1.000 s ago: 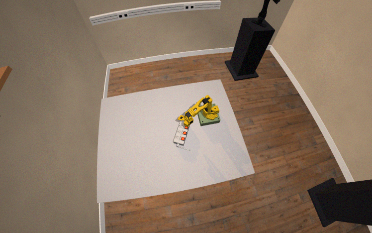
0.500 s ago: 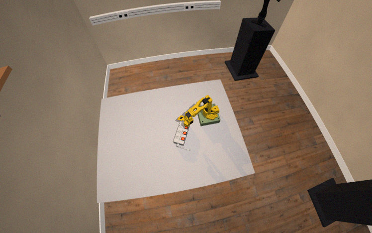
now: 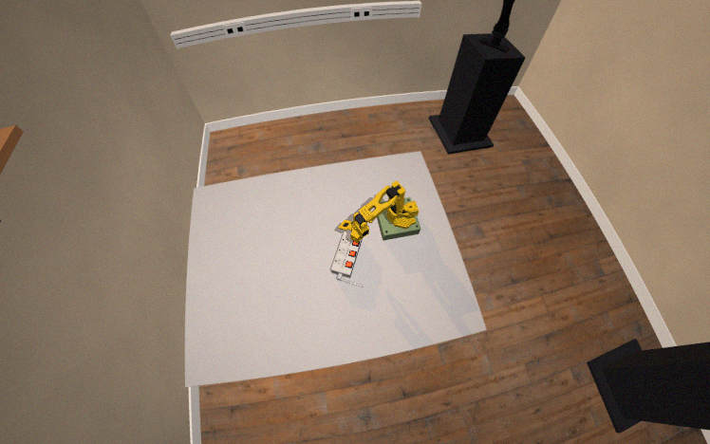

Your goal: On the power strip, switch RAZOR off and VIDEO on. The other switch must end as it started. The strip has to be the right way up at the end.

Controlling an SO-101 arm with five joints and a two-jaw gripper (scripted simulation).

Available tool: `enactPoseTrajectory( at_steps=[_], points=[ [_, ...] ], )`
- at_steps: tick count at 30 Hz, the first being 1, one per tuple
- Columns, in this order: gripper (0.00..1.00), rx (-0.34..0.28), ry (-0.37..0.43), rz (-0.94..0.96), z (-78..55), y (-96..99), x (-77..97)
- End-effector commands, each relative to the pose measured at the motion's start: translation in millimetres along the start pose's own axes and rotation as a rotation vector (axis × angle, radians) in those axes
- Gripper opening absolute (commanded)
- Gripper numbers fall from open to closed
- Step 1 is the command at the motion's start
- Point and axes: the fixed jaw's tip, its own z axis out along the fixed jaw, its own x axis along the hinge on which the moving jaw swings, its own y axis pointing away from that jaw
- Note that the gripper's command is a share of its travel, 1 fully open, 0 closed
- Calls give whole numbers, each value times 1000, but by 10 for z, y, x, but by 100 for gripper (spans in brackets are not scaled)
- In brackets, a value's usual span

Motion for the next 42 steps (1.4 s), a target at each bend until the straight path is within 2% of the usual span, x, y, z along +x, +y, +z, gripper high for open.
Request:
enactPoseTrajectory(
  at_steps=[1,29,42],
  points=[
    [0,19,9,2,57,-31,26],
    [0,19,9,-2,96,-39,38],
    [0,19,9,-2,193,-59,46]
  ],
)
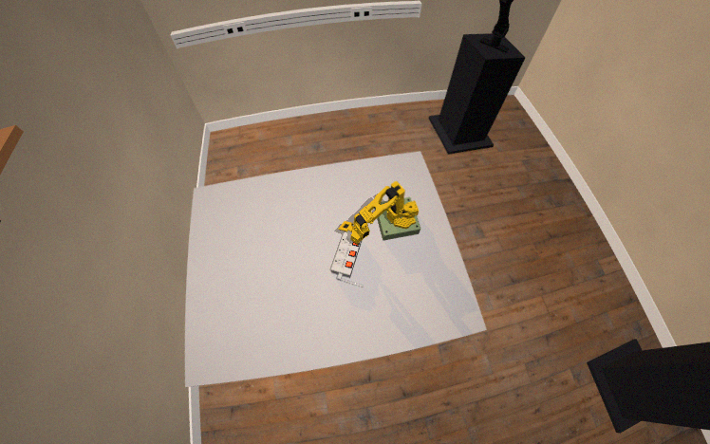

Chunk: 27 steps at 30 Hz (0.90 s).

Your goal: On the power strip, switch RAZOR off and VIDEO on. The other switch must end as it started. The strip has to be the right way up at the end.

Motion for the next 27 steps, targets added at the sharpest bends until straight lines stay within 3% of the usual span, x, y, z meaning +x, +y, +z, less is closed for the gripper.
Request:
enactPoseTrajectory(
  at_steps=[1,27],
  points=[
    [0,47,21,0,95,-77,49],
    [0,47,21,-3,154,-140,79]
  ],
)
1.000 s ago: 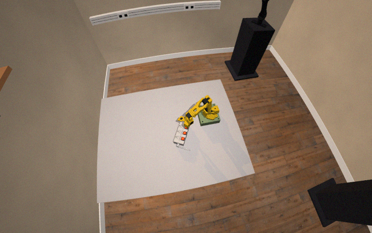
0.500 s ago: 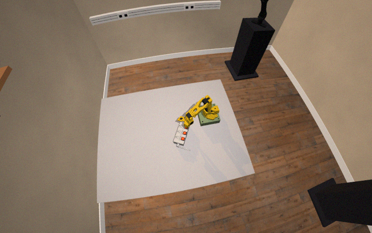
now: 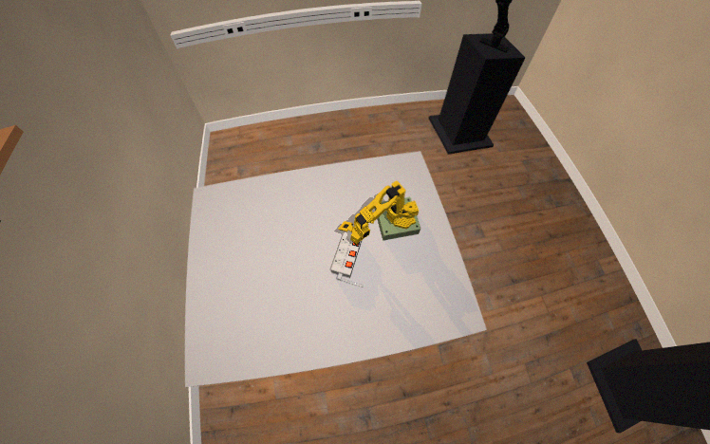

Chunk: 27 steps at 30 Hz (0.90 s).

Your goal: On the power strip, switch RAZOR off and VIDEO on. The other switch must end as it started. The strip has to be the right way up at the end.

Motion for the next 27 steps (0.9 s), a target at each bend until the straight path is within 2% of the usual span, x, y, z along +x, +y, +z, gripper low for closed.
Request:
enactPoseTrajectory(
  at_steps=[1,27],
  points=[
    [0,81,35,-4,143,-175,96],
    [0,81,35,-8,189,-243,130]
  ],
)
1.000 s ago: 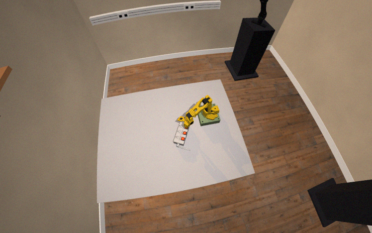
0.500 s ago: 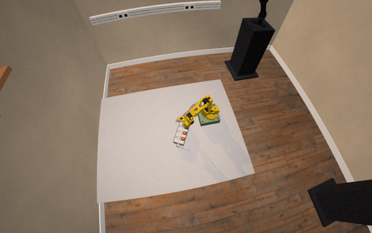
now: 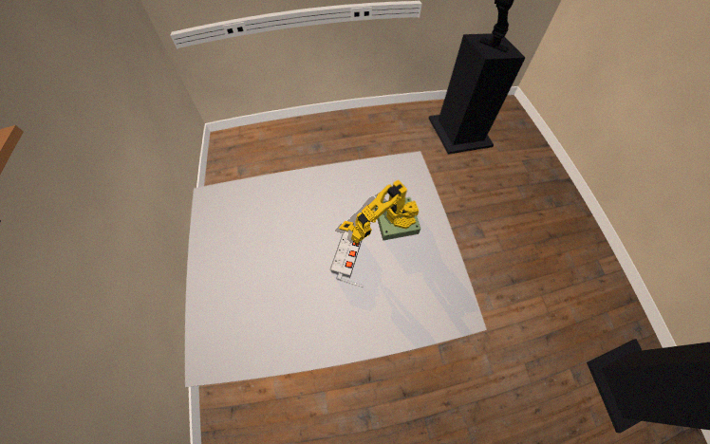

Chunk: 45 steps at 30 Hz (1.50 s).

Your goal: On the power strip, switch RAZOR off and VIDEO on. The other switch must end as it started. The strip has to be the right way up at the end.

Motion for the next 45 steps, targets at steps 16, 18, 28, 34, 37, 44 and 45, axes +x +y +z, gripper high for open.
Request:
enactPoseTrajectory(
  at_steps=[16,18,28,34,37,44,45],
  points=[
    [0,123,52,-11,208,-300,156],
    [0,123,52,-11,209,-301,157],
    [0,123,52,-14,239,-348,179],
    [0,123,52,-14,241,-351,181],
    [0,123,52,-14,245,-357,183],
    [0,123,52,-16,270,-394,200],
    [0,123,52,-16,273,-397,201]
  ],
)
